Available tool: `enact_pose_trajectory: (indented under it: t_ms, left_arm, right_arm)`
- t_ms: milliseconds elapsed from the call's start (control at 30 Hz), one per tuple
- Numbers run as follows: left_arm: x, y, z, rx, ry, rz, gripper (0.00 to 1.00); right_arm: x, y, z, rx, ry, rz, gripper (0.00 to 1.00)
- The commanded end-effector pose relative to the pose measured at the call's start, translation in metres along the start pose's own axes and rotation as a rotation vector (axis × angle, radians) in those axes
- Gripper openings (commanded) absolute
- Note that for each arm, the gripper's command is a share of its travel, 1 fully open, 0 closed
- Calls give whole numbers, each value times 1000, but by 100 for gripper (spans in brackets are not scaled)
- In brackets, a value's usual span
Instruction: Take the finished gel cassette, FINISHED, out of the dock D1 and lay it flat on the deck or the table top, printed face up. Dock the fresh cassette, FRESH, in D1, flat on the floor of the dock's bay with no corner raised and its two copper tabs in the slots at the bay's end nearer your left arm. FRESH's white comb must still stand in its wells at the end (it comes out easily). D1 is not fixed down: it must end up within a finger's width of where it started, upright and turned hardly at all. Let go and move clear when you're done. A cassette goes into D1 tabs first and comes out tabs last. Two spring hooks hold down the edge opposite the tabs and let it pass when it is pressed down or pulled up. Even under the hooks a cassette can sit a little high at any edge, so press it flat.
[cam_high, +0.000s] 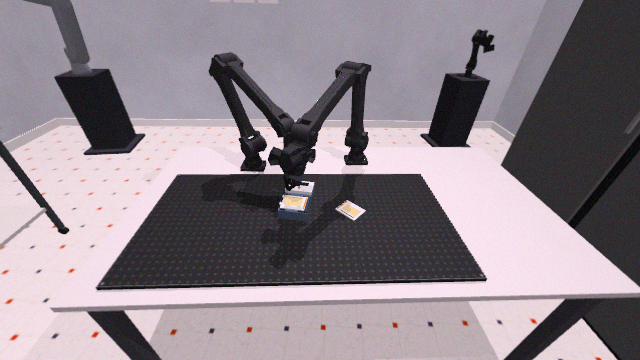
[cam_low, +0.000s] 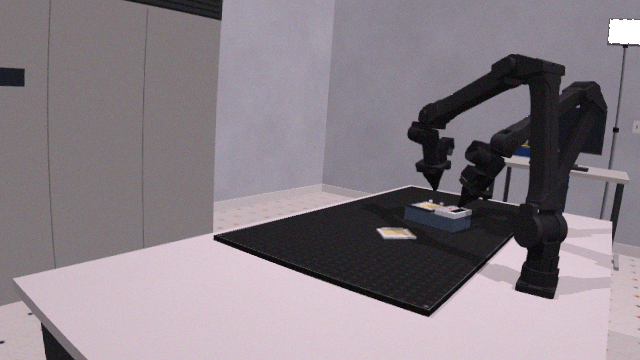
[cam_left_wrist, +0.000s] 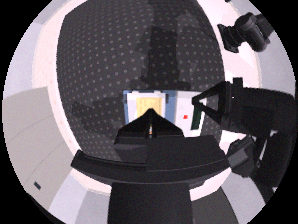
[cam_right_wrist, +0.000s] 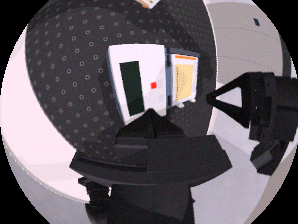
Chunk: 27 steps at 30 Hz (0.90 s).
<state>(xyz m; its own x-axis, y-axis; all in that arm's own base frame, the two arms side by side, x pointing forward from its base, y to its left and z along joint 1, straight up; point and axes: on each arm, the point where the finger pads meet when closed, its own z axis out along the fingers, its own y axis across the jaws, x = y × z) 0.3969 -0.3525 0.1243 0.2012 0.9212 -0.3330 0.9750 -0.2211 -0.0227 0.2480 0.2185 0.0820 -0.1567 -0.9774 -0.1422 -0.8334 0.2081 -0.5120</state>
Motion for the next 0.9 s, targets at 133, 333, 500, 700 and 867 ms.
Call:
enact_pose_trajectory:
  t_ms: [133,333,500,700,867]
  left_arm:
    - [-15,19,-14,-51,-21,5,0]
    - [-14,20,-18,-73,-31,21,0]
    - [-12,25,-28,-73,-31,21,0]
    - [-11,26,-32,-73,-31,21,0]
    - [-11,26,-32,-73,-31,21,0]
  right_arm:
    - [49,51,39,-111,131,-70,0]
    - [49,51,39,-111,131,-70,0]
    - [49,51,39,-111,131,-70,0]
    - [49,51,39,-111,131,-70,0]
    - [49,51,39,-111,131,-70,0]
